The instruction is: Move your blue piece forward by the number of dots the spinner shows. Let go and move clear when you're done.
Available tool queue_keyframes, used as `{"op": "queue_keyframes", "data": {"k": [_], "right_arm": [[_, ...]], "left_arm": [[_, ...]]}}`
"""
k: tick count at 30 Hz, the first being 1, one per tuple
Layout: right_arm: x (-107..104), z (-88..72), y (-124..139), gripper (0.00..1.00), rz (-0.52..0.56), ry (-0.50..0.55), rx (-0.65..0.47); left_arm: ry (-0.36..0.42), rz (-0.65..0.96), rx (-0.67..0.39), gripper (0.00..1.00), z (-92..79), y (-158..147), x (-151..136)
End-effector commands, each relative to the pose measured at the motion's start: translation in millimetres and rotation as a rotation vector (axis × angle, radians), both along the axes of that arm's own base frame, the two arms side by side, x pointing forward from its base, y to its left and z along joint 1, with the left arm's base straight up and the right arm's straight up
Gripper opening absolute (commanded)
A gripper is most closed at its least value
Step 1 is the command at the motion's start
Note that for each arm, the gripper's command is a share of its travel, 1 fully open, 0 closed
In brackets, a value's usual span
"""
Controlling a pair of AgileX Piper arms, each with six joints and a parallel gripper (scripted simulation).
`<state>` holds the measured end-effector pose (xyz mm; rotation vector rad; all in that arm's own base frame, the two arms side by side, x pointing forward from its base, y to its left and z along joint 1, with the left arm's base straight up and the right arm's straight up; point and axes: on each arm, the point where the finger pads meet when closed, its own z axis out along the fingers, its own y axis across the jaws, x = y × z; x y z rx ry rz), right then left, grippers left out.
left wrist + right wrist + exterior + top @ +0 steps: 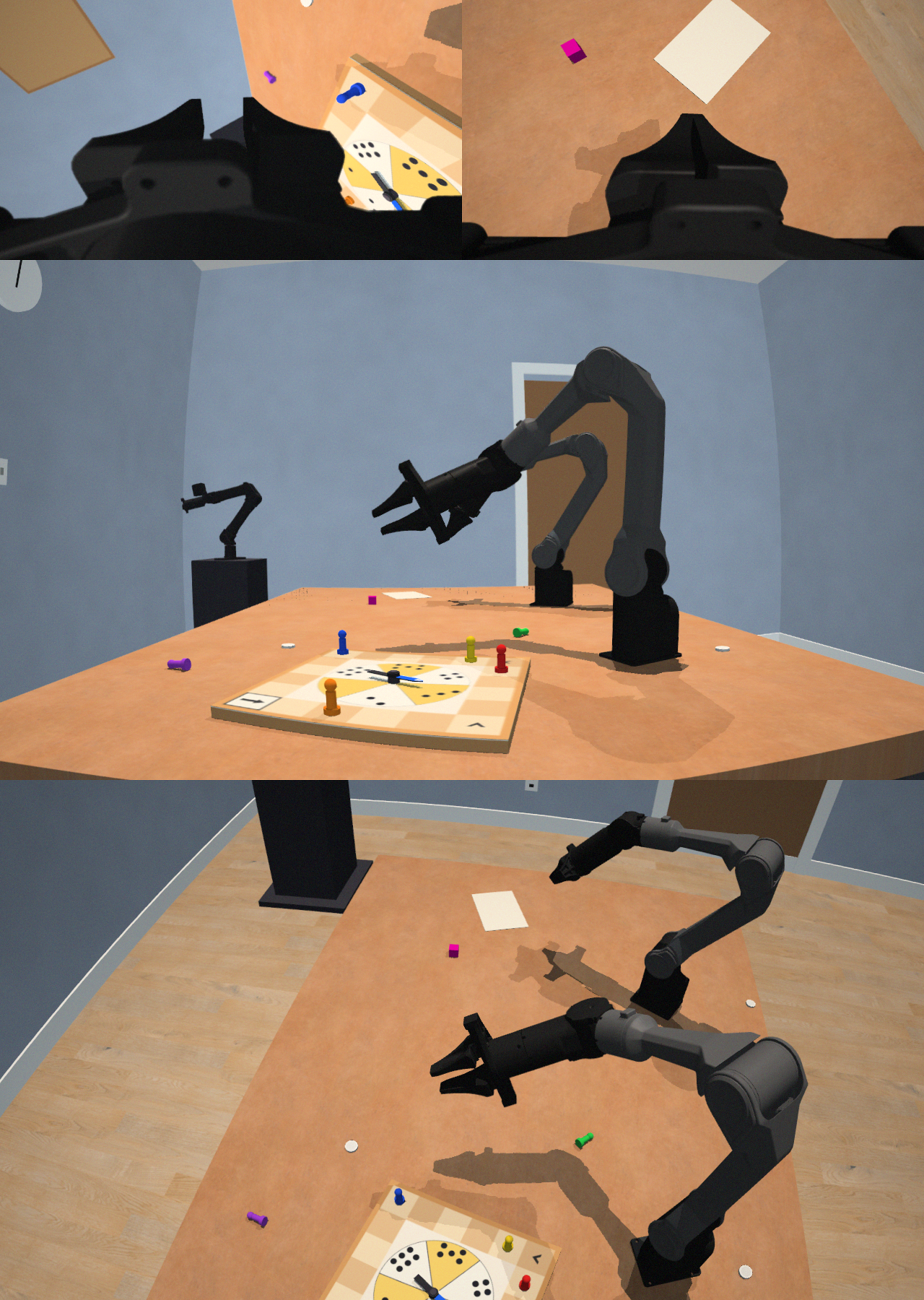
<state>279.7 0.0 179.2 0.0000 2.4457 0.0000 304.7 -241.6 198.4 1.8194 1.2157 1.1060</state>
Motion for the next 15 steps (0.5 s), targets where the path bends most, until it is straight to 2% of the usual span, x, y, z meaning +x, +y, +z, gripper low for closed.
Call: {"op": "queue_keyframes", "data": {"k": [1,11,15], "right_arm": [[0.2,0.4,0.0,0.0,0.0,-0.001,0.0],[0.2,0.4,0.0,0.0,0.0,-0.001,0.0],[0.2,0.4,0.0,0.0,0.0,-0.001,0.0]], "left_arm": [[-0.001,0.0,-0.001,0.36,0.5,-0.1,0.0],[-0.001,0.0,-0.001,0.36,0.5,-0.1,0.0],[0.05,0.091,-0.086,0.36,-8.8,7.6,6.8]]}}
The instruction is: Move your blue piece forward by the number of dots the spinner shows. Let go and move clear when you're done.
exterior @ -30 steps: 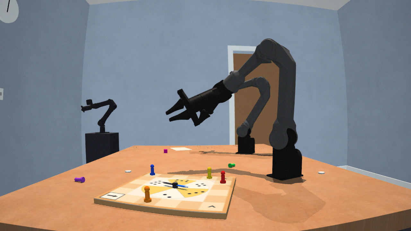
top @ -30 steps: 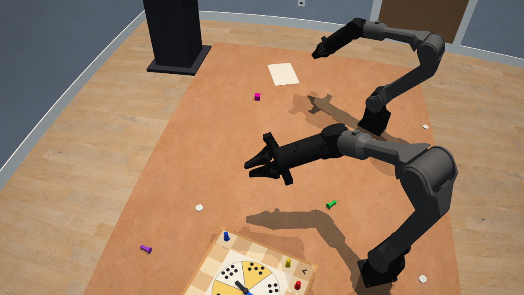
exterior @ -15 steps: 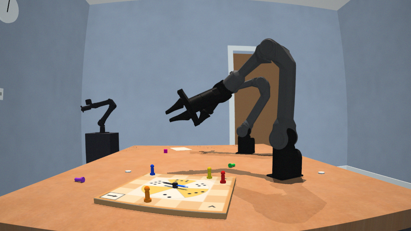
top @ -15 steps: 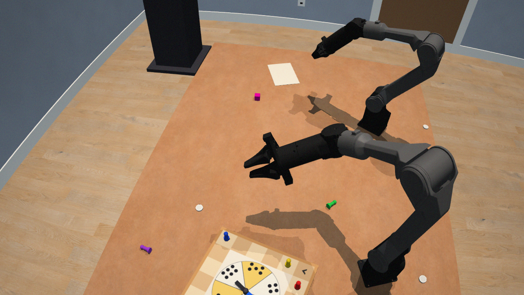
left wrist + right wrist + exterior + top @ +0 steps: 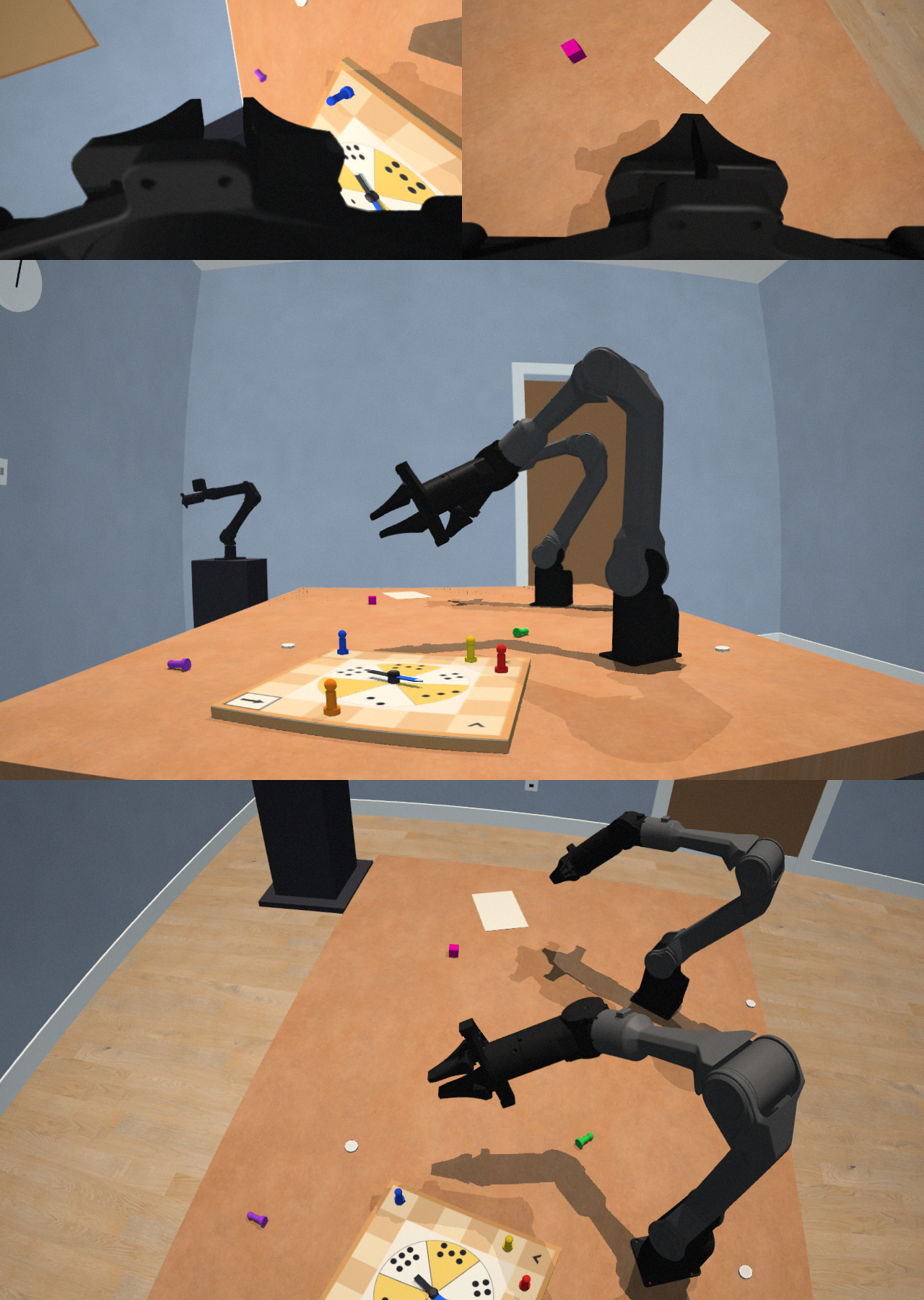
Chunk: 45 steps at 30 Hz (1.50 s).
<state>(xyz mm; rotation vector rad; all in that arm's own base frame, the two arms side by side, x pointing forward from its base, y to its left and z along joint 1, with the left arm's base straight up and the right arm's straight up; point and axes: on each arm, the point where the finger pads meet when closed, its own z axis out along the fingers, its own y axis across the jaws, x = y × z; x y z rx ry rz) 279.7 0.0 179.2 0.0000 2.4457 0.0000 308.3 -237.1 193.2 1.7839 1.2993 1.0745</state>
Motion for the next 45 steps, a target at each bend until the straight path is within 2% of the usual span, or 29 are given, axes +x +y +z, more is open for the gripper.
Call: {"op": "queue_keyframes", "data": {"k": [1,10,12,19,24,26,31,45], "right_arm": [[0.2,0.4,0.0,0.0,0.0,-0.001,0.0],[0.2,0.4,0.0,0.0,0.0,-0.001,0.0],[0.2,0.4,0.0,0.0,0.0,-0.001,0.0],[0.2,0.4,0.0,0.0,0.0,-0.001,0.0],[0.2,0.4,0.0,0.0,0.0,-0.001,0.0],[0.2,0.4,0.0,0.0,0.0,-0.001,0.0],[0.2,0.4,0.0,0.0,0.0,-0.001,0.0],[0.2,0.4,0.0,0.0,0.0,-0.001,0.0]], "left_arm": [[0.042,0.08,-0.076,0.36,-7.2,6.4,5.7],[0.243,0.635,-0.576,0.36,-53.6,43.1,29.3],[0.243,0.635,-0.576,0.36,-53.6,43.1,29.3],[0.325,1.136,-0.995,0.36,-87.7,62.8,41.9],[0.338,1.505,-1.289,0.36,-107.6,70.3,51.7],[0.335,1.616,-1.375,0.36,-112.3,71.5,54.8],[0.331,1.692,-1.428,0.36,-115.9,72.2,56.3],[0.331,1.675,-1.416,0.36,-115.2,72.8,54.6]]}}
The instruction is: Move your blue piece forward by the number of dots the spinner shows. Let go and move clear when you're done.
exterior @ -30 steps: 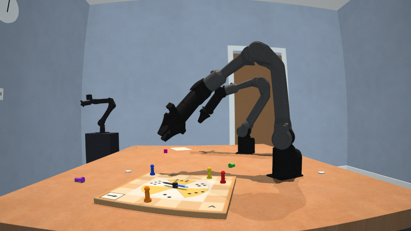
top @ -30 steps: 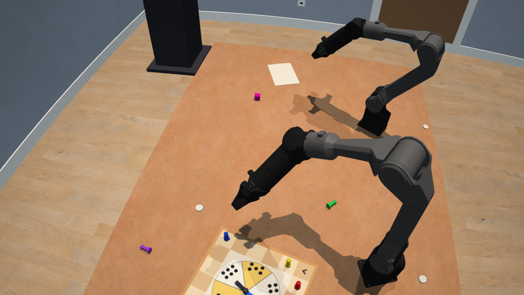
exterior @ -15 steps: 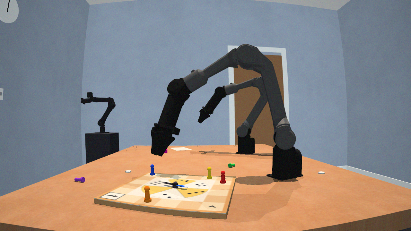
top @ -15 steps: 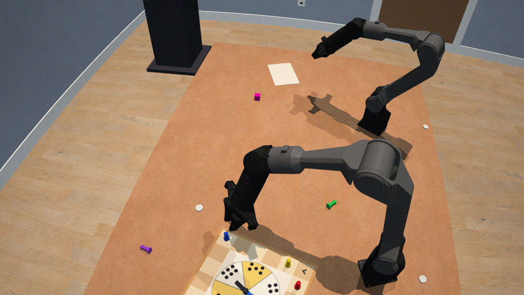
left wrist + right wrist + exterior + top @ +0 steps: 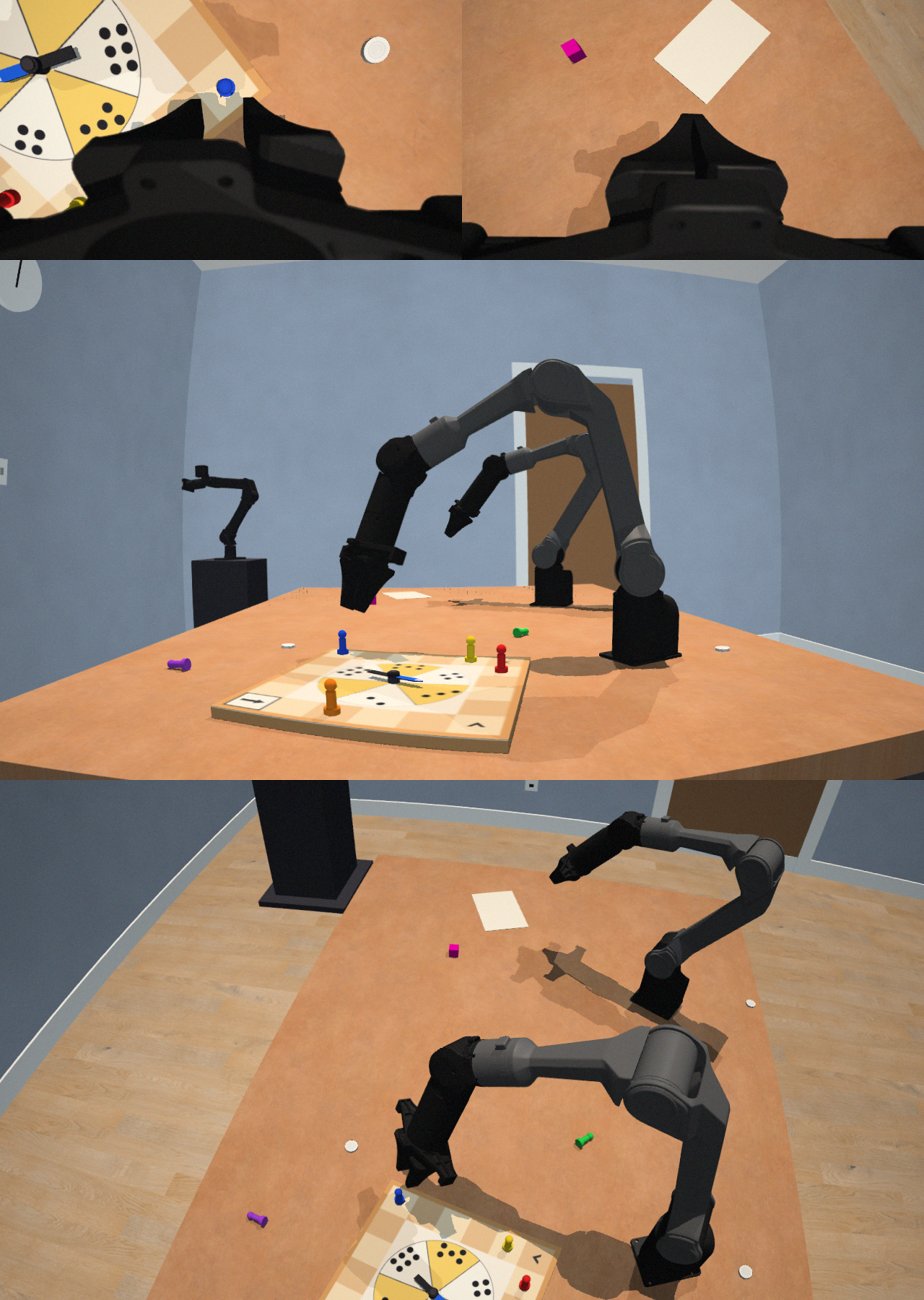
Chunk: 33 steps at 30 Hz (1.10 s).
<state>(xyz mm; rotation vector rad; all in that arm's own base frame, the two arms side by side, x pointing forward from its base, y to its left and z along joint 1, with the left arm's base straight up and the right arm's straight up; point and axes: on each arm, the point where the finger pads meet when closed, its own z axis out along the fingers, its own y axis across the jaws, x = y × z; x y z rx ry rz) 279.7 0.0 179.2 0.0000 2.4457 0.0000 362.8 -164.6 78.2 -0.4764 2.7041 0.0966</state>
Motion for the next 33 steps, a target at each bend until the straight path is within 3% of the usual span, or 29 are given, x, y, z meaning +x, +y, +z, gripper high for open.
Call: {"op": "queue_keyframes", "data": {"k": [1,33], "right_arm": [[0.2,0.4,0.0,0.0,0.0,-0.001,0.0],[0.2,0.4,0.0,0.0,0.0,-0.001,0.0]], "left_arm": [[0.0,-0.001,0.001,0.36,-0.2,0.2,0.1],[-0.006,-0.002,-0.003,0.36,-42.4,5.2,18.1]]}}
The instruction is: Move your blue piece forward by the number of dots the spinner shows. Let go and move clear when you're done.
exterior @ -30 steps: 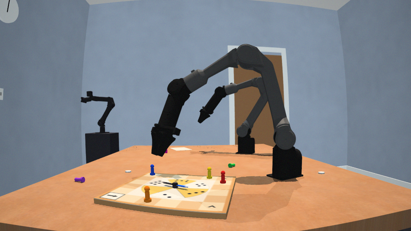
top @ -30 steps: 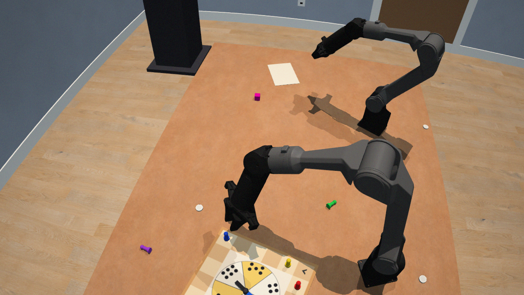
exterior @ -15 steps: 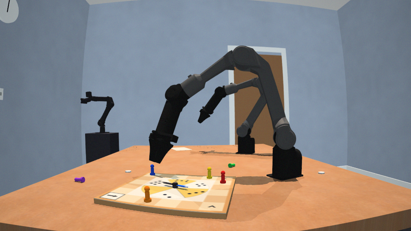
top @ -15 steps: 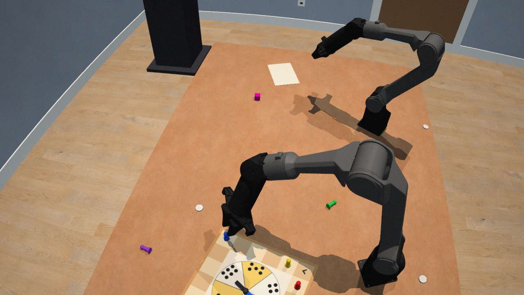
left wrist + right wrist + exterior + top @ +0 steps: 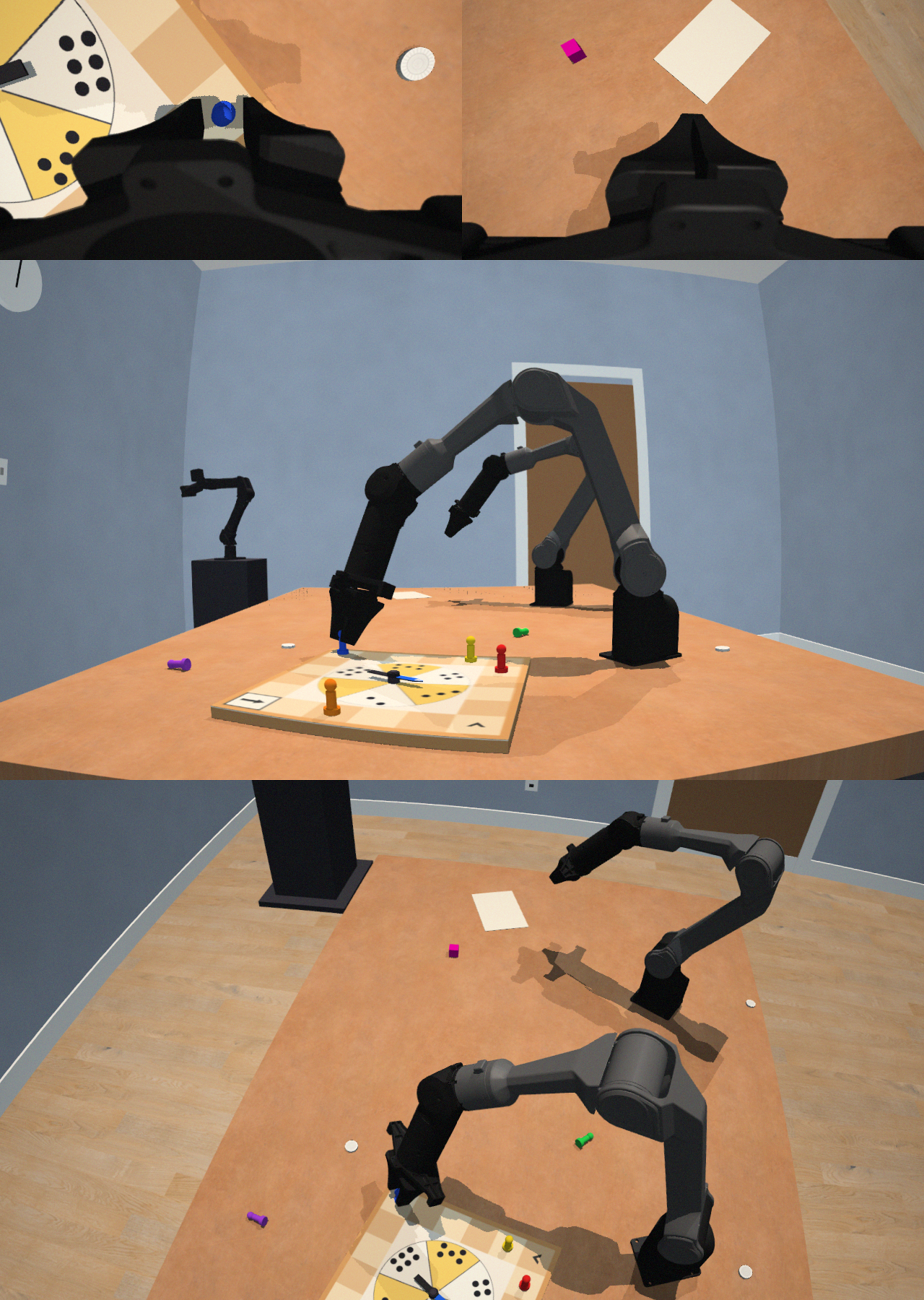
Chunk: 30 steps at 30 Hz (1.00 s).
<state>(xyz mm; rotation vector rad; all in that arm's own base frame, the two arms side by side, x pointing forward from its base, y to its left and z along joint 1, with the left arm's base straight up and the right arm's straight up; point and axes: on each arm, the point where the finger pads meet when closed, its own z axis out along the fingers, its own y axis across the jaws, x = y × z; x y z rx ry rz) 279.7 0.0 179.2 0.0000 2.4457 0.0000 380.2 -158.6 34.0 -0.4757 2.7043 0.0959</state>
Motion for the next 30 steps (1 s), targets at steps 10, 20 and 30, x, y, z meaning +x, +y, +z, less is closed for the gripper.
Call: {"op": "queue_keyframes", "data": {"k": [10,20,30], "right_arm": [[0.2,0.4,0.0,0.0,0.0,-0.001,0.0],[0.2,0.4,0.0,0.0,0.0,-0.001,0.0],[0.2,0.4,0.0,0.0,0.0,-0.001,0.0]], "left_arm": [[-0.002,-0.002,-0.001,0.0,-0.9,-0.1,0.5],[-0.001,-0.001,-0.001,0.0,-1.2,-0.5,0.7],[-0.01,0.001,-0.01,0.0,14.0,-0.7,1.8]]}}
